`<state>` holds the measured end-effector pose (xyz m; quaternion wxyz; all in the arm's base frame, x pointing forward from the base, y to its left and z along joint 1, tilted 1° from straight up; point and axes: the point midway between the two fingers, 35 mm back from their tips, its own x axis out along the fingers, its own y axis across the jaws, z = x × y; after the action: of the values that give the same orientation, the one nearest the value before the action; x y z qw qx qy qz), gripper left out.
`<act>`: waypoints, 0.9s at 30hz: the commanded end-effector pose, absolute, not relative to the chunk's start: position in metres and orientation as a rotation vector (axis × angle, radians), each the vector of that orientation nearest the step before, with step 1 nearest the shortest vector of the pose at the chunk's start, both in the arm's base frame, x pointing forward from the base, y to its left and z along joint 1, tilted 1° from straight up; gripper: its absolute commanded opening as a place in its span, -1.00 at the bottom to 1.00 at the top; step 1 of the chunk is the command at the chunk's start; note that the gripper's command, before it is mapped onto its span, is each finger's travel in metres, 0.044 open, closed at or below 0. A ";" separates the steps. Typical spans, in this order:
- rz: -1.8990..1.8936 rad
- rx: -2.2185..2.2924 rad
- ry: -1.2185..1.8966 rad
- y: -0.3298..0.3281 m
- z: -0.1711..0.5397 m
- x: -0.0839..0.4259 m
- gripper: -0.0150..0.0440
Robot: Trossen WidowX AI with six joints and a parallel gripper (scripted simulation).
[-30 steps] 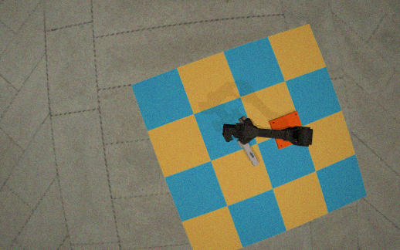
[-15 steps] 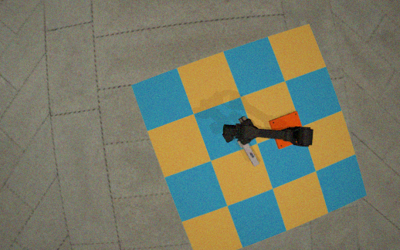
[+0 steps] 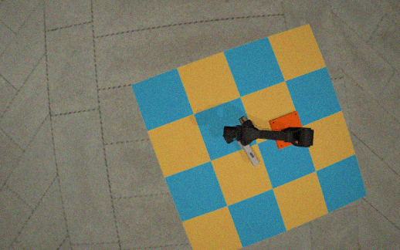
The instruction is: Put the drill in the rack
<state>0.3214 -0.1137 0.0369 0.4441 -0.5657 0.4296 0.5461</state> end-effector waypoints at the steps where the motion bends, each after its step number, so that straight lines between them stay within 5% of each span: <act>1: 1.353 -1.400 1.067 -0.111 0.036 0.321 1.00; 14: 1.353 -1.400 1.067 -0.106 0.033 0.319 1.00; 27: 1.352 -1.404 1.064 -0.107 0.035 0.320 -0.16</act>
<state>0.3205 -0.1072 0.0346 0.4443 -0.5664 0.4291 0.5455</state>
